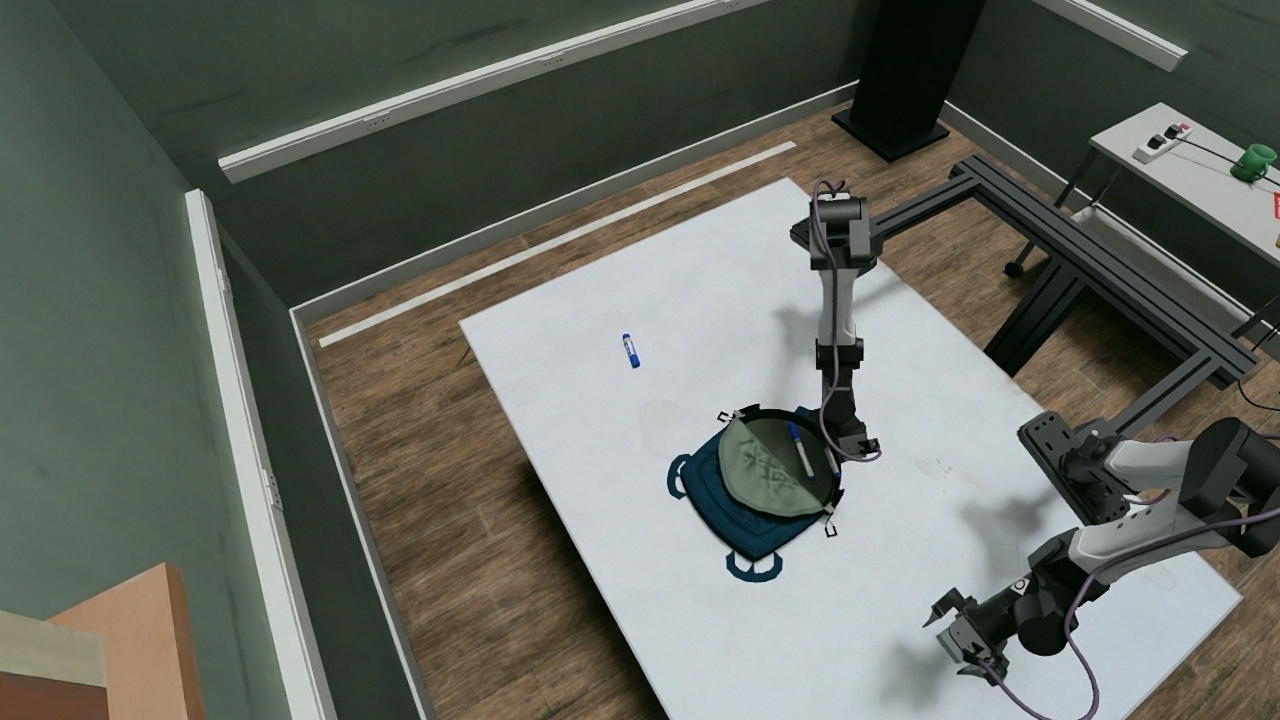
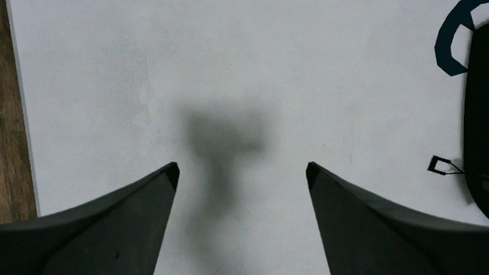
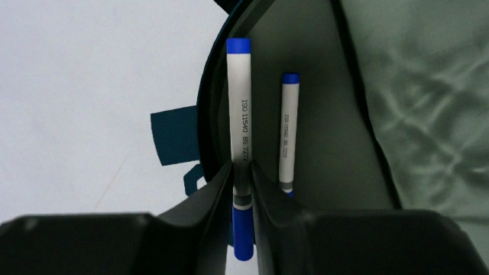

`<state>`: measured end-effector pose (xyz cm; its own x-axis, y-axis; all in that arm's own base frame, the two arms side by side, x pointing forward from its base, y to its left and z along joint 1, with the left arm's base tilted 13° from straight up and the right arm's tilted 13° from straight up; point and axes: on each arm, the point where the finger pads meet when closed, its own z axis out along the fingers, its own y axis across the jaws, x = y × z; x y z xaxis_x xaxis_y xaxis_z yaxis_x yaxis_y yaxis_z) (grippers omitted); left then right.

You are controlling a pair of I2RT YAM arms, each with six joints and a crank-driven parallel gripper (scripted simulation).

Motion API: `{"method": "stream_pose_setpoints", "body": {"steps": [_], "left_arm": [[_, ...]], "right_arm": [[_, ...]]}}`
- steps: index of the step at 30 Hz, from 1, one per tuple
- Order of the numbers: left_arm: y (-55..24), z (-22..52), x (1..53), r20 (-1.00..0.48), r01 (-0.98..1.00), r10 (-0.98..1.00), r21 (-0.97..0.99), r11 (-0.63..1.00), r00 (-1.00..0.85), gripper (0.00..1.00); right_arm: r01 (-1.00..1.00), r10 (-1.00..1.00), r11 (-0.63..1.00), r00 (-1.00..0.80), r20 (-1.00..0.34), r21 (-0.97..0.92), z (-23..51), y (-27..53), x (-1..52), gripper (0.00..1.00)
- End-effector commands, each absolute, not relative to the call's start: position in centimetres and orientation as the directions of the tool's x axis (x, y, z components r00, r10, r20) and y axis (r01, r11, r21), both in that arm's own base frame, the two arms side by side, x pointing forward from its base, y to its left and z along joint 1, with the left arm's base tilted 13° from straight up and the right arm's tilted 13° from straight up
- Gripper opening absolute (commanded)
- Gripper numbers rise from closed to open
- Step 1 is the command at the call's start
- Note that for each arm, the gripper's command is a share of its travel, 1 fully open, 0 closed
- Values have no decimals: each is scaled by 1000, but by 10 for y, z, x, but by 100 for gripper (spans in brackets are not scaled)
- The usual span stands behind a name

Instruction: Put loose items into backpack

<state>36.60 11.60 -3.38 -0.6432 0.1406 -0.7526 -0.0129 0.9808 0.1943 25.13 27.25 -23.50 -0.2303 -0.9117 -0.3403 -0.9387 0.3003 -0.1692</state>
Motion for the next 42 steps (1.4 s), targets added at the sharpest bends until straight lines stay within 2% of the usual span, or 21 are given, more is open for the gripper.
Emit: {"method": "stream_pose_setpoints", "body": {"steps": [1,17,18,33,42], "left_arm": [[115,-30,369,-761,-10,146,197,980,-632,90],[115,-30,369,-761,-10,146,197,980,-632,90],[115,-30,369,-761,-10,146,197,980,-632,90],[115,-30,369,-761,-10,146,197,980,-632,90],[115,-30,369,-761,-10,146,197,980,-632,90]], "right_arm": [[-937,-897,297,-207,-391,-185,-222,289,265,6],[-938,-899,292,-204,-388,-185,-217,286,266,6],[-940,-908,294,-217,-359,-175,-228,276,258,6],[-941,-908,294,-219,-358,-169,-256,270,262,6],[-936,-896,297,-205,-394,-189,-253,281,275,6]]}}
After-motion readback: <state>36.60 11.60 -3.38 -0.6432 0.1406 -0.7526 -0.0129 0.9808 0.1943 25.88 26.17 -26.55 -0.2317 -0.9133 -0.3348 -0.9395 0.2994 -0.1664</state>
